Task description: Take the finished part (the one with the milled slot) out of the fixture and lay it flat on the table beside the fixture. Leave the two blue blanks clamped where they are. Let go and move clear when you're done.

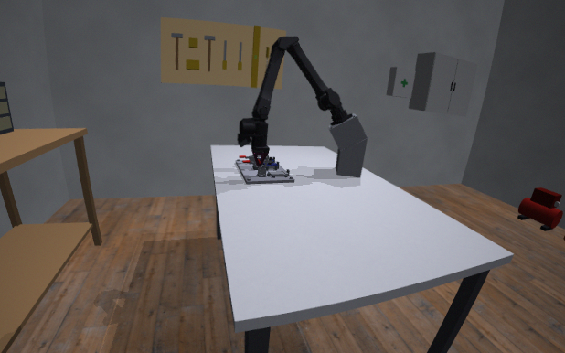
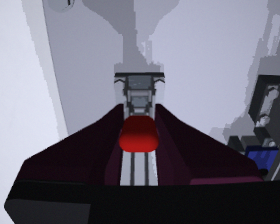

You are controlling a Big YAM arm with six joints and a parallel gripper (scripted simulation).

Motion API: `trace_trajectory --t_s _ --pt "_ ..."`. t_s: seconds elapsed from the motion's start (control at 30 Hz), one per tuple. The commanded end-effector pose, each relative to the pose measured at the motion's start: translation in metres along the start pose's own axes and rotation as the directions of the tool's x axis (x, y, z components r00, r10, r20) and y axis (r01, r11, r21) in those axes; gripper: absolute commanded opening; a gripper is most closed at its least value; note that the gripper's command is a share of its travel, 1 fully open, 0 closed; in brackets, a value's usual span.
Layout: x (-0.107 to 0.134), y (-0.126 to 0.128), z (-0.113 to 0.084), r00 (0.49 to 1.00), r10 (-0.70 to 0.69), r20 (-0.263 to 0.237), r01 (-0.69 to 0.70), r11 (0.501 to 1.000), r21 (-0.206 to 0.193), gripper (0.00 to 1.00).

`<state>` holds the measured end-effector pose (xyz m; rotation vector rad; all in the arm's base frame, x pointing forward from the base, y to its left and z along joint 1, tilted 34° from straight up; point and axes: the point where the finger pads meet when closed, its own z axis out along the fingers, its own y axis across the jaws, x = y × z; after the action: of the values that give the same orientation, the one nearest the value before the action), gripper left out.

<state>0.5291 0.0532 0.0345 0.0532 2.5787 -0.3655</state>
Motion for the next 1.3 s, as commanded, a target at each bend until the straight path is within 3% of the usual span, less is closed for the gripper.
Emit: trace_trajectory --t_s 0.0,1.27 --pt "0.024 0.006 -0.005 0.999 -0.024 -0.039 0.024 1.0 -0.002 0.0" --pt "0.045 0.008 0.004 0.994 -0.063 -0.089 0.063 0.998 -0.001 0.0"
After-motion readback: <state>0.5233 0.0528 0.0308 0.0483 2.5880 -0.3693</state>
